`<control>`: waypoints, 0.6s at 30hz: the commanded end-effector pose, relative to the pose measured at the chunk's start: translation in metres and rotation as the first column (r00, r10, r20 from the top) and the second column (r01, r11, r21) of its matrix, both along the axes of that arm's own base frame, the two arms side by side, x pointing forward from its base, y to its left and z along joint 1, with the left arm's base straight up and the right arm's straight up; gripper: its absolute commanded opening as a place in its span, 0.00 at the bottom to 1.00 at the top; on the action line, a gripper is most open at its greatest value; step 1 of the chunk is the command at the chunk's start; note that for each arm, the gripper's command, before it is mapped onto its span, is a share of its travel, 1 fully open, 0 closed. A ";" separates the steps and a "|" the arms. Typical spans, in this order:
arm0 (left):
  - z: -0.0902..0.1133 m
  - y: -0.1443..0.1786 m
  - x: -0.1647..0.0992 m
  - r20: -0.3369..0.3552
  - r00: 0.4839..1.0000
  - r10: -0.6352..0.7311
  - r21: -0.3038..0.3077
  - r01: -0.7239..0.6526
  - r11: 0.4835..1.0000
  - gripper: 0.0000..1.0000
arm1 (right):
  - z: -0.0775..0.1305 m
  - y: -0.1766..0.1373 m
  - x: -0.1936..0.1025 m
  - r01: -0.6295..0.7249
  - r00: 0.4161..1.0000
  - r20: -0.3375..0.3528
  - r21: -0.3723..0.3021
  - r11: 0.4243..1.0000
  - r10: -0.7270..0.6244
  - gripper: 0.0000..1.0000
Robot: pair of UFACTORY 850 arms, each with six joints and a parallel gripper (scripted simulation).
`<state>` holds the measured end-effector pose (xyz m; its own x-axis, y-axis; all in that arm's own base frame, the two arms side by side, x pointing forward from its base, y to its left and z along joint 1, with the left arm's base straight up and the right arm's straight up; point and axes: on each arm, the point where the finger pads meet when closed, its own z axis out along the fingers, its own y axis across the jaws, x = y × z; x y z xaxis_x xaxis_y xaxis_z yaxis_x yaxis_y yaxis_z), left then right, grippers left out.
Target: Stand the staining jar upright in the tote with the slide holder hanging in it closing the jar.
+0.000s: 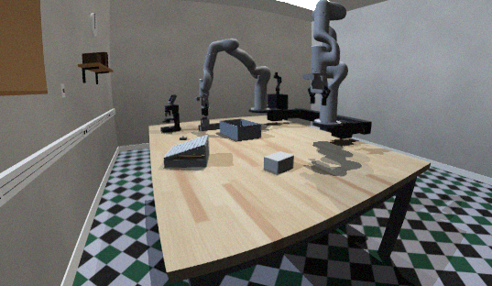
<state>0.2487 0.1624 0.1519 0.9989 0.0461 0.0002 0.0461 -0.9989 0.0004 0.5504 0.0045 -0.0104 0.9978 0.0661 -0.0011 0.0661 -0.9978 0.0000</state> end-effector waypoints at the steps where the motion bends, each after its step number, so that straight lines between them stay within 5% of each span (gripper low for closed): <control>1: 0.000 0.000 0.001 0.001 1.000 0.000 0.001 0.000 1.000 1.00 | -0.002 0.000 0.001 0.000 1.000 0.003 0.000 1.000 0.000 1.00; 18: 0.000 0.000 0.001 0.001 1.000 0.000 0.001 0.000 1.000 1.00 | -0.027 0.000 0.001 0.000 1.000 0.003 0.000 1.000 0.000 1.00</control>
